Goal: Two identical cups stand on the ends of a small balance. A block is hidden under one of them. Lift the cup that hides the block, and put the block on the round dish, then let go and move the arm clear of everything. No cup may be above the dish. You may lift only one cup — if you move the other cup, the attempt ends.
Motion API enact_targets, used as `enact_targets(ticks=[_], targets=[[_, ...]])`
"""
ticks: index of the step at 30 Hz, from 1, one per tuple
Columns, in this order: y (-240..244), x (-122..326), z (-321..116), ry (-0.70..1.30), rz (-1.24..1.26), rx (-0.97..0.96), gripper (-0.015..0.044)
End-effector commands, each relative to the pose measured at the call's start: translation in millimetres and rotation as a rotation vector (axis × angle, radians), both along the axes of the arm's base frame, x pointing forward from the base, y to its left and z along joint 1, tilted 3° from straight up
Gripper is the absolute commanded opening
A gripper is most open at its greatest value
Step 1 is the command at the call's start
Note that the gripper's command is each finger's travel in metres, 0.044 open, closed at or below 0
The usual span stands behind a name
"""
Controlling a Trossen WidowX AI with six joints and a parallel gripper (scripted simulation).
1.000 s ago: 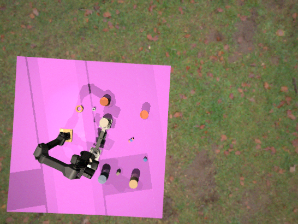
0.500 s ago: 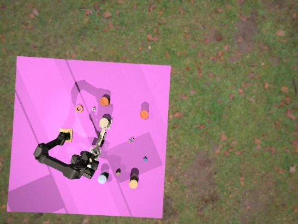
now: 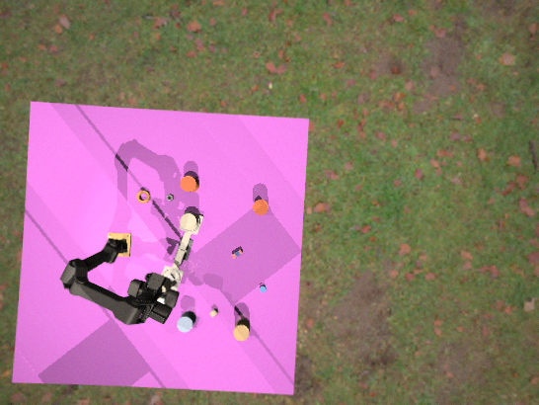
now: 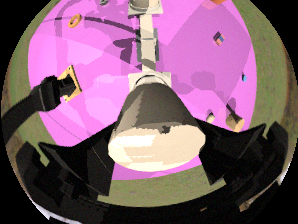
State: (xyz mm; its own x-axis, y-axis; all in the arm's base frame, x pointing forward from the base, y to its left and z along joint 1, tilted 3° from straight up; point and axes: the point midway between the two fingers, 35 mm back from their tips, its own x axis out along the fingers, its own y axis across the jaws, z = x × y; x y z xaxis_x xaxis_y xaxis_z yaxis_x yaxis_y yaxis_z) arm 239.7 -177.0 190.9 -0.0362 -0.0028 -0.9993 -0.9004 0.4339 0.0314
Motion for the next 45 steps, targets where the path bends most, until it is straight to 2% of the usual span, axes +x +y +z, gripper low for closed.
enact_targets(ticks=[1, 4, 13, 31, 37, 45], targets=[[-0.2, 0.3, 0.0, -0.001, 0.0, -0.001, 0.0], [-4.6, -2.3, -1.9, -0.002, 0.0, -0.001, 0.0], [-57.3, -45.1, -27.9, -0.005, -0.001, -0.009, 0.0], [-121.9, -166.9, -80.7, 0.003, -0.004, -0.023, 0.0], [-123.4, -172.1, -87.2, 0.003, -0.005, -0.024, 0.0], [-124.1, -173.4, -119.1, 0.004, -0.005, -0.024, 0.0]])
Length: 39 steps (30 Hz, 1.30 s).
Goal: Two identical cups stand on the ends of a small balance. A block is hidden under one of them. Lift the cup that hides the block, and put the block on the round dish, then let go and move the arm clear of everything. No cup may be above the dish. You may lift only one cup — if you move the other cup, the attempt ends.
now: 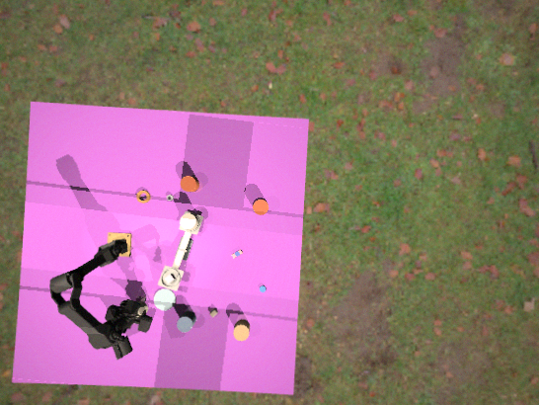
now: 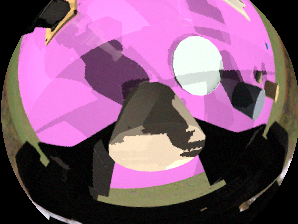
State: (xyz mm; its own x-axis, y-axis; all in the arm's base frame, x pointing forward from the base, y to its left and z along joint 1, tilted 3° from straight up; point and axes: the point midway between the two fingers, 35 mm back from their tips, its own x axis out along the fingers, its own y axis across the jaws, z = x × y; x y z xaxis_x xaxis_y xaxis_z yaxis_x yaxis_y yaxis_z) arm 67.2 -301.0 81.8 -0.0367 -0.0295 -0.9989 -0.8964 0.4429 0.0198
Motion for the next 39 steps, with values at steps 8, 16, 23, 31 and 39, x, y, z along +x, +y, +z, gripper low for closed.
enact_targets(ticks=[8, 16, 23, 31, 39], targets=[[-0.2, -1.2, -16.7, 0.003, 0.005, 0.003, 0.0], [-0.6, -1.7, -29.9, 0.003, 0.005, 0.003, 0.0], [0.1, -1.3, -27.0, 0.001, 0.0, 0.003, 0.0157], [0.1, -1.3, -27.0, 0.001, 0.0, 0.003, 0.0367], [1.0, 0.5, 26.4, 0.003, 0.005, 0.003, 0.044]])
